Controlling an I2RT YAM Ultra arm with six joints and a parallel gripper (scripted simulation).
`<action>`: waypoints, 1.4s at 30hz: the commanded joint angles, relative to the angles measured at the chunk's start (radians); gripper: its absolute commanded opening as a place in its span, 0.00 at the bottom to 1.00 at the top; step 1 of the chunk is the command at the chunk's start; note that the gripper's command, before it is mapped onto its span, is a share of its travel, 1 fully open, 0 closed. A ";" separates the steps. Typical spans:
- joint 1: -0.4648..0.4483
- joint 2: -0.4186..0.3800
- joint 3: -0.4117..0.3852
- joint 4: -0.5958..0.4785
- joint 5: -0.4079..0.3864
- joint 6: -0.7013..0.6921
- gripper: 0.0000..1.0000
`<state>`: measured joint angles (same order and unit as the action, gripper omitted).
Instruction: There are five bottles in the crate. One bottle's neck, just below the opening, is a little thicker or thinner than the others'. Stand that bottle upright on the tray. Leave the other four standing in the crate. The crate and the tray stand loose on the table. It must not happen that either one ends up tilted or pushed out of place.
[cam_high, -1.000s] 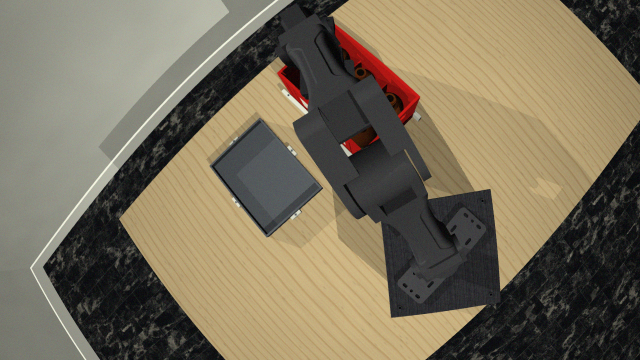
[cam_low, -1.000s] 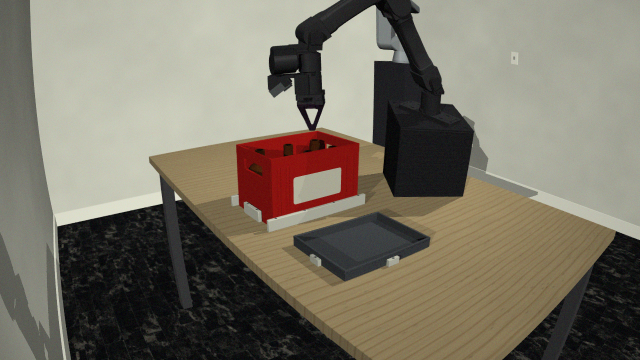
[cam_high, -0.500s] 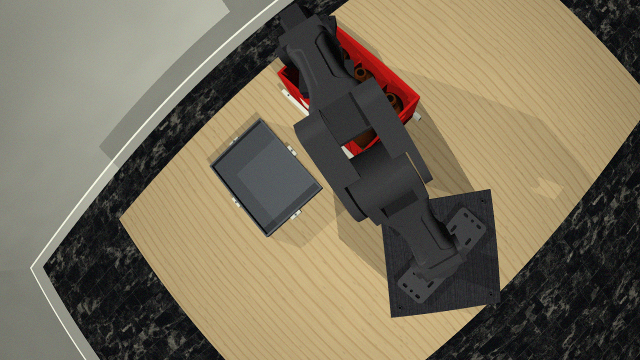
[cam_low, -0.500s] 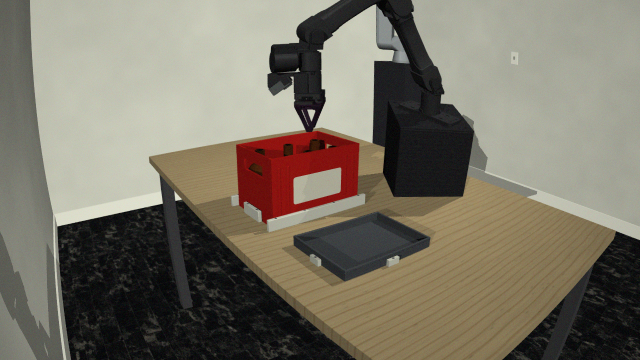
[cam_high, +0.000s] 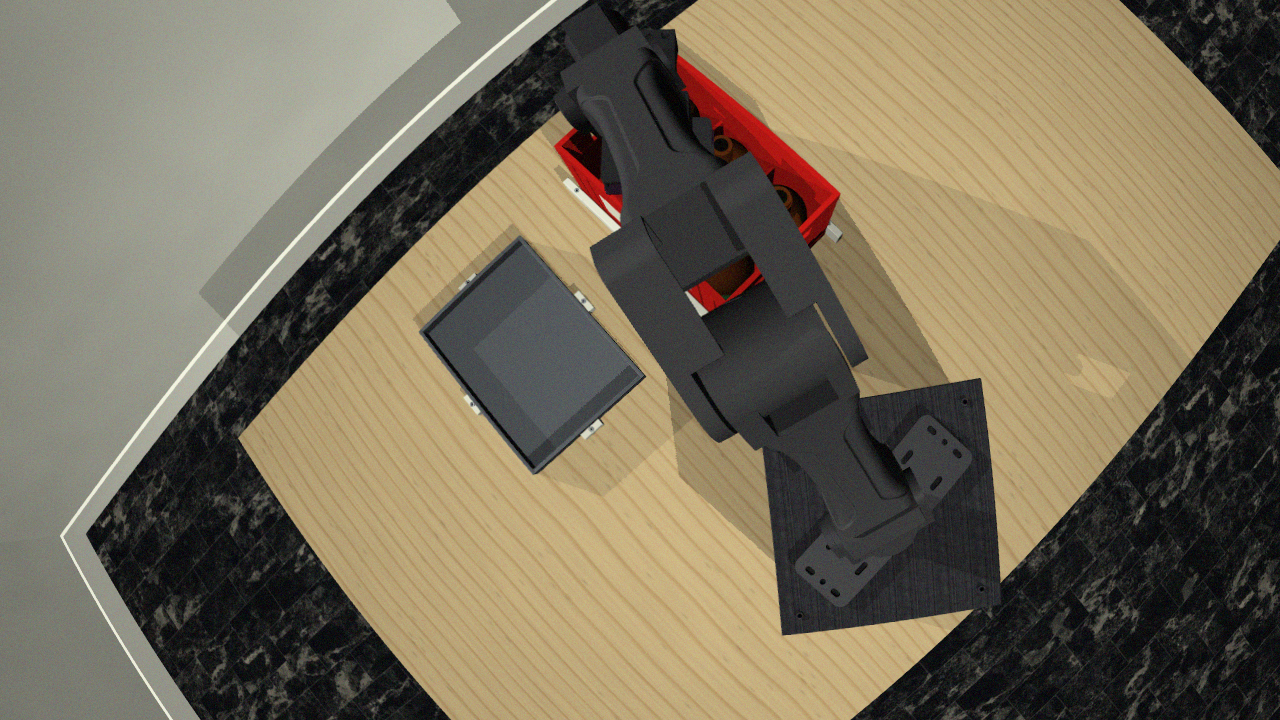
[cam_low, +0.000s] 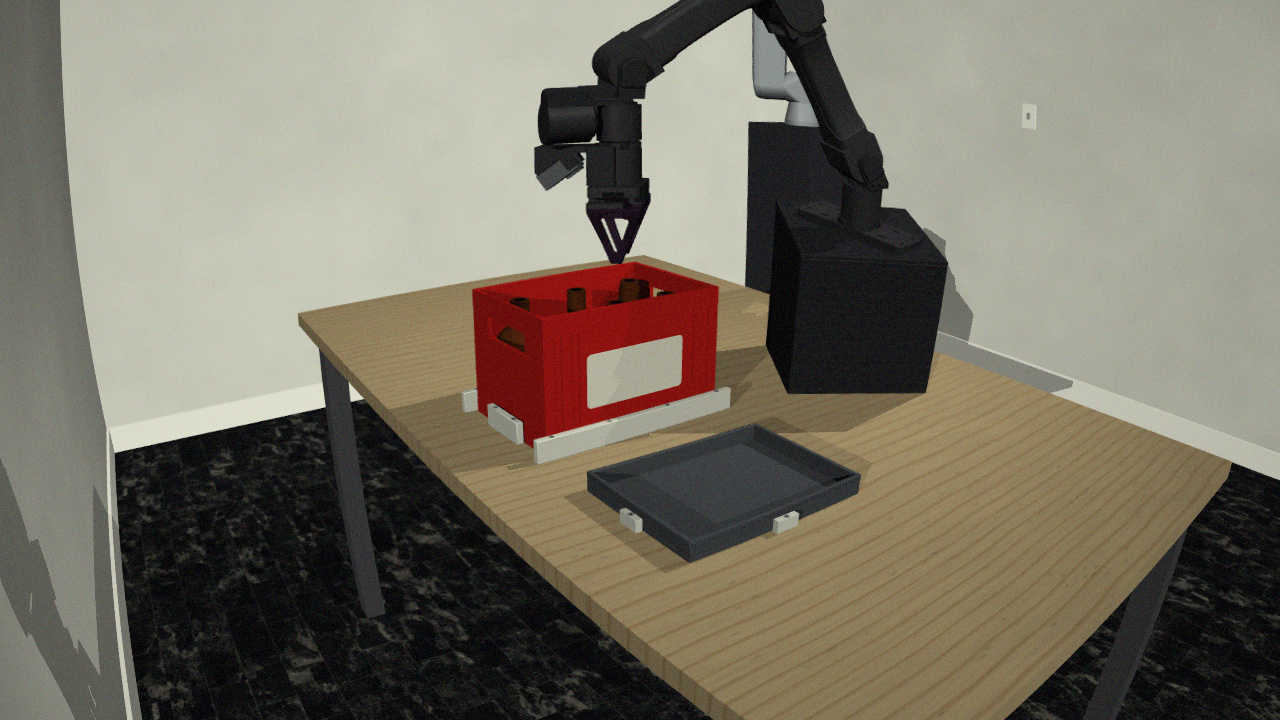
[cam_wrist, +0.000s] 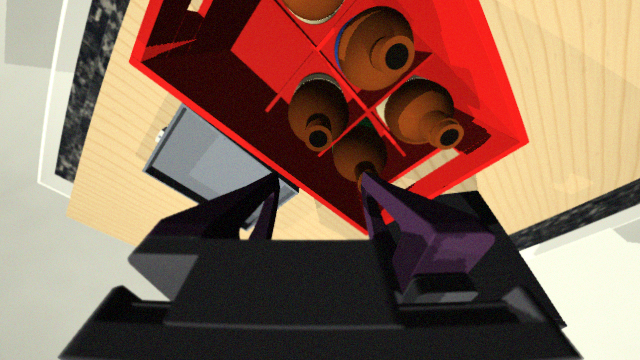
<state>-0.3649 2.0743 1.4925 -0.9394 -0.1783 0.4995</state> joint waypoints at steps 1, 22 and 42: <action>-0.009 -0.036 0.029 0.011 0.010 0.006 0.61; -0.008 -0.036 0.028 0.018 0.010 0.006 0.61; 0.008 0.008 -0.032 0.065 0.011 0.015 0.61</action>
<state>-0.3595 2.0884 1.4723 -0.9047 -0.1783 0.5064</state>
